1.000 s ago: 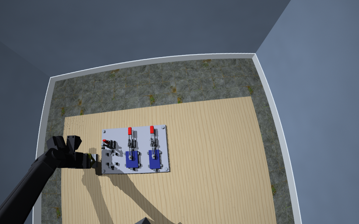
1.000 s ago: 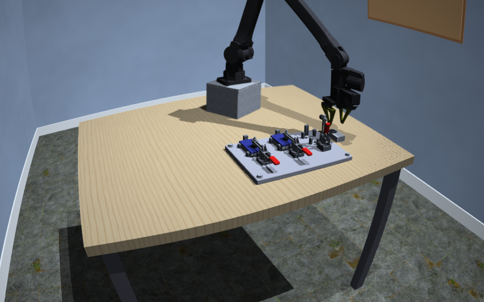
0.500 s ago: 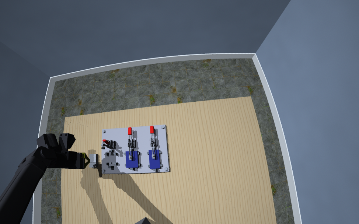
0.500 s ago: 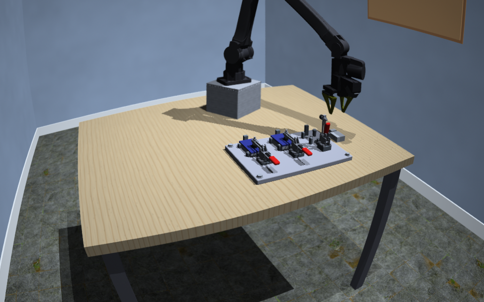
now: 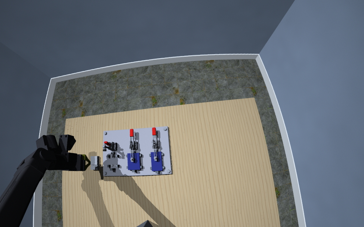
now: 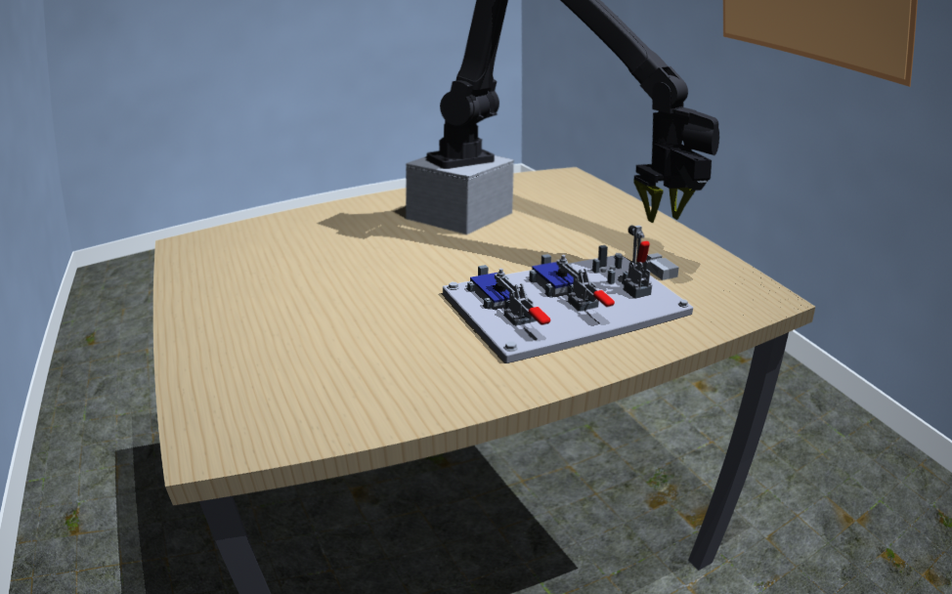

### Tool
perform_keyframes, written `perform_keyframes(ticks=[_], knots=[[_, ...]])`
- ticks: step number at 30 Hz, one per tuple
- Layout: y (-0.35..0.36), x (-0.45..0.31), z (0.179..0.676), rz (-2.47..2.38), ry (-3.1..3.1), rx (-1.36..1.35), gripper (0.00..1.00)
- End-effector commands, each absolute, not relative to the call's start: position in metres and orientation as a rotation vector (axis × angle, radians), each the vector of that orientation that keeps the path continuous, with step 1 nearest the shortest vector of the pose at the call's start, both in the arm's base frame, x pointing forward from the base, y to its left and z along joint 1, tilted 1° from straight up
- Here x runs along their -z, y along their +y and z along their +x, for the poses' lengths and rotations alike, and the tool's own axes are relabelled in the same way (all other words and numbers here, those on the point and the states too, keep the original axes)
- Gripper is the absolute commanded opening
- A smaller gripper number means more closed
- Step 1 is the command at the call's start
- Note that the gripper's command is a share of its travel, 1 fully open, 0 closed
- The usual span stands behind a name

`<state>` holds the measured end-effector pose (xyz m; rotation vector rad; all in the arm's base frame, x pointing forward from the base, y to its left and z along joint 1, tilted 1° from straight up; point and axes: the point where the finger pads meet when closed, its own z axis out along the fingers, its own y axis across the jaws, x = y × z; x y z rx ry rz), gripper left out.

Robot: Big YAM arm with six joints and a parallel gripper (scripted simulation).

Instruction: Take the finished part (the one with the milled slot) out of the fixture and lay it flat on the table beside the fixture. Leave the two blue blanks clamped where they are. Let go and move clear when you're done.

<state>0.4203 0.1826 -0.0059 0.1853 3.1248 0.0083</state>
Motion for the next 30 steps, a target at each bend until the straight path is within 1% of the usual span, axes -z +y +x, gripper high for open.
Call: perform_keyframes(ticks=[1, 30], knots=[[0.1995, -0.0258, 0.4438, 0.174, 3.06, -0.064, 0.64], [0.2009, -0.0304, 0.448, 0.173, 3.049, -0.074, 0.64]])
